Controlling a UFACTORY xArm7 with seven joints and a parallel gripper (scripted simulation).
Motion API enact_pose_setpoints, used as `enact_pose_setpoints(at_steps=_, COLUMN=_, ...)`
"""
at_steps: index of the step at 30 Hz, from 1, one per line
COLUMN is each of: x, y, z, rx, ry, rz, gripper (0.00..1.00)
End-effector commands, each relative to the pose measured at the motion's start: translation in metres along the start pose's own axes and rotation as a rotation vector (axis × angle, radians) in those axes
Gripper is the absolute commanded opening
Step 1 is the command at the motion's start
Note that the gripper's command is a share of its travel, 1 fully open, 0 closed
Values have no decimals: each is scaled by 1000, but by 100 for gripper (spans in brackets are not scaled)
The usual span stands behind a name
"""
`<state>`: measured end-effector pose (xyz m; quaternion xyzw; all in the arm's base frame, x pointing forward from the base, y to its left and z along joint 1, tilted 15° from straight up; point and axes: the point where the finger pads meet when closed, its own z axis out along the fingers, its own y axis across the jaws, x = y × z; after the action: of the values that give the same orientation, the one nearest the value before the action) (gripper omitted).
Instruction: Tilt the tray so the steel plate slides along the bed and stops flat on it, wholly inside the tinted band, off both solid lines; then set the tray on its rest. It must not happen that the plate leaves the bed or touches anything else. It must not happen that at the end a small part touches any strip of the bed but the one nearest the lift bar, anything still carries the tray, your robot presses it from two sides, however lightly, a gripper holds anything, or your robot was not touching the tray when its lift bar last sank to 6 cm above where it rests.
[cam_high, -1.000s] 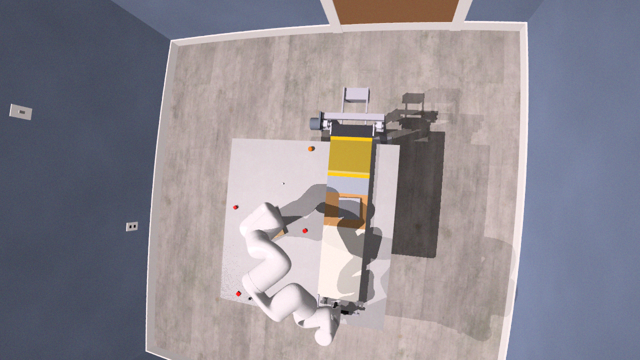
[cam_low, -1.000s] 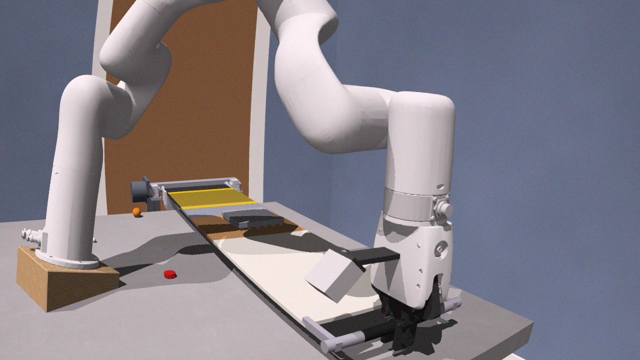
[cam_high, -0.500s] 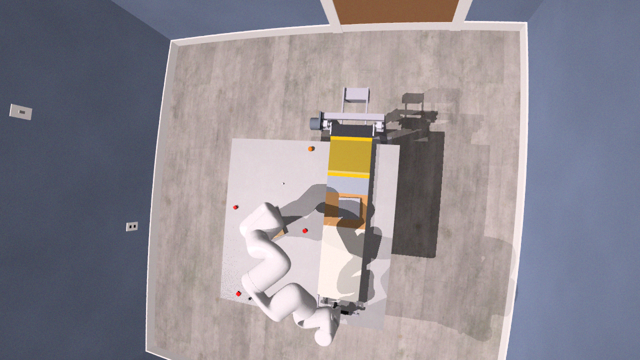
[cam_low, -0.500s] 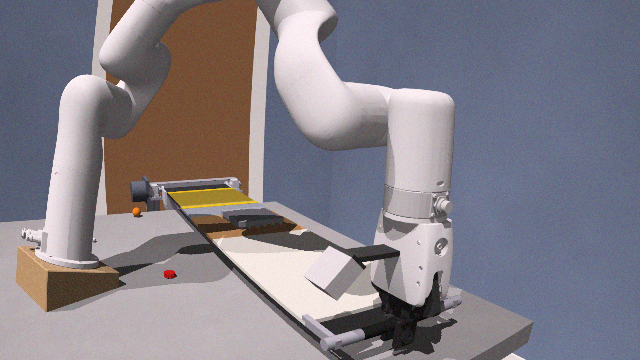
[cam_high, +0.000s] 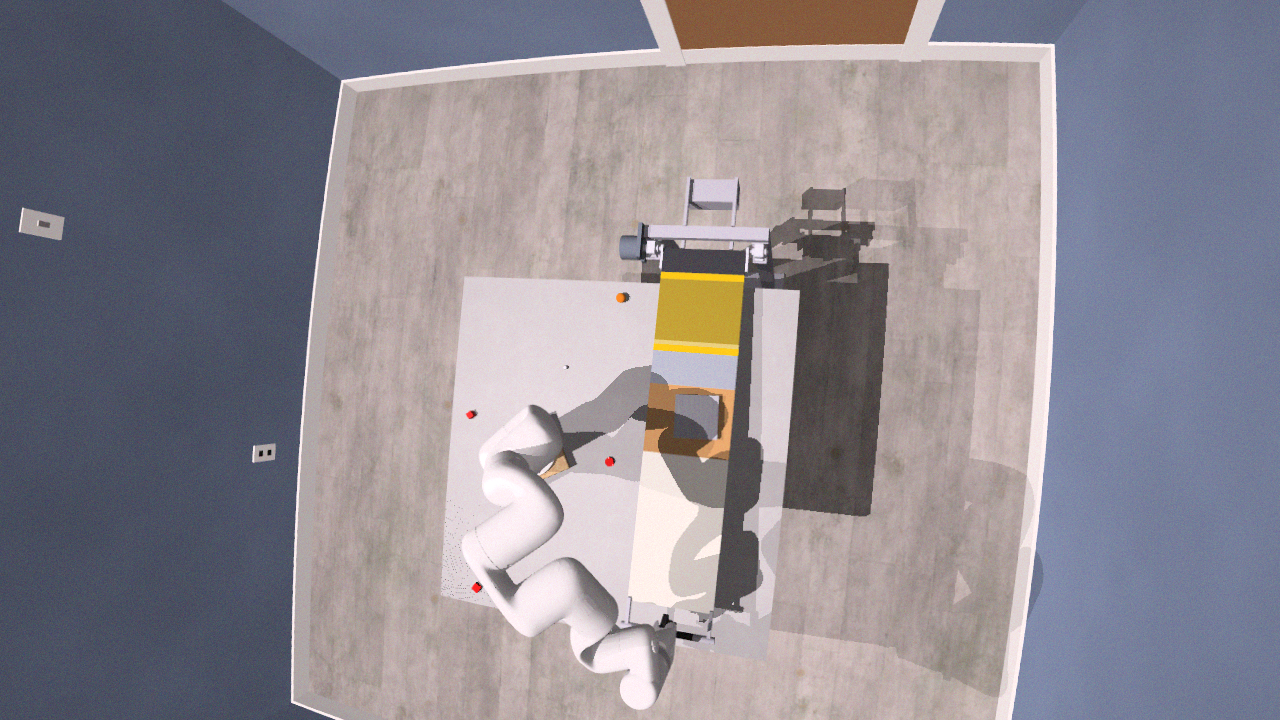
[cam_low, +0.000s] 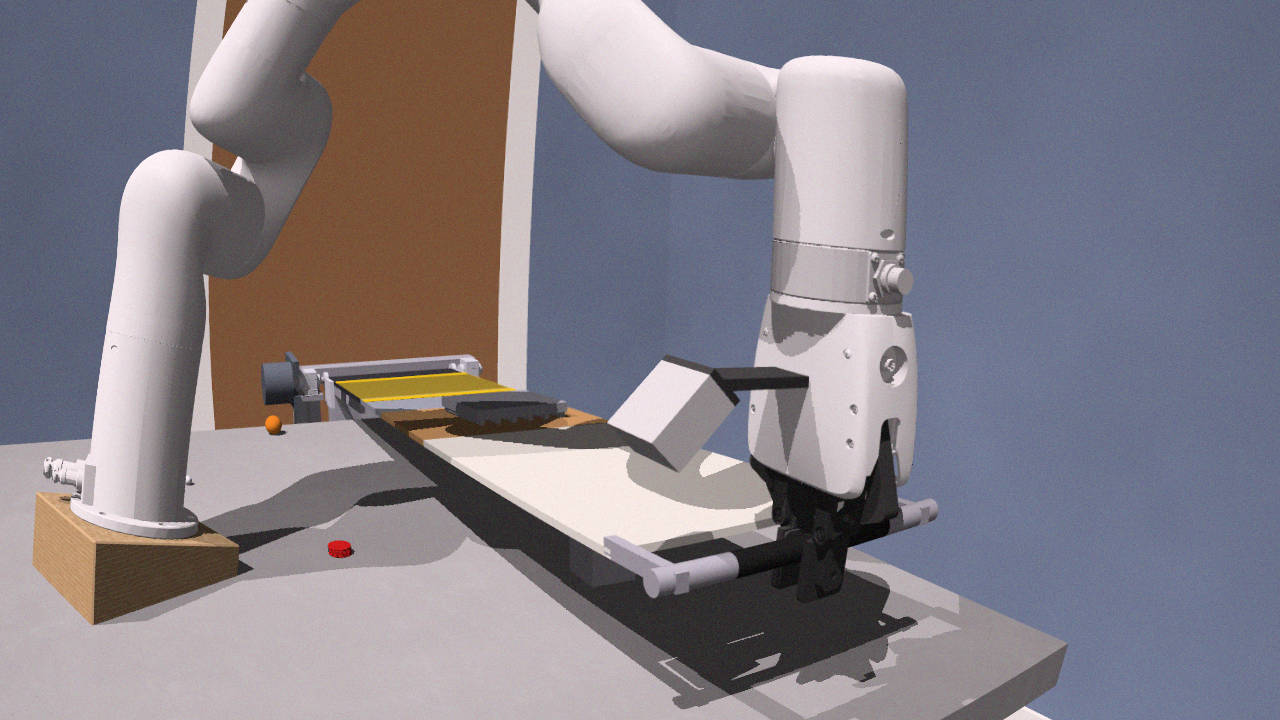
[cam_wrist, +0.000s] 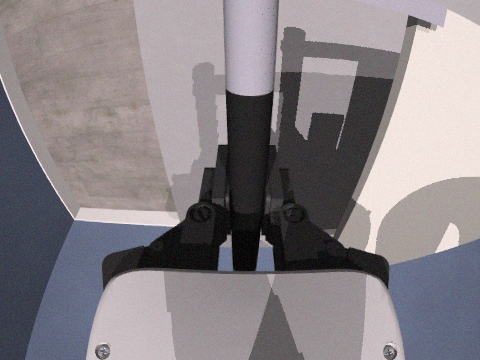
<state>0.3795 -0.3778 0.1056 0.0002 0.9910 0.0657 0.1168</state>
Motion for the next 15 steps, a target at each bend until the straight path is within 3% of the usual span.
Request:
enact_pose_setpoints(at_steps=1, x=-1, y=2, z=-37, rx=5, ry=-4, rz=0, gripper=0)
enact_pose_setpoints(at_steps=13, x=-1, y=12, z=-99, rx=5, ry=-4, rz=0, gripper=0)
enact_pose_setpoints(at_steps=15, x=-1, y=12, z=-99, rx=5, ry=-4, rz=0, gripper=0)
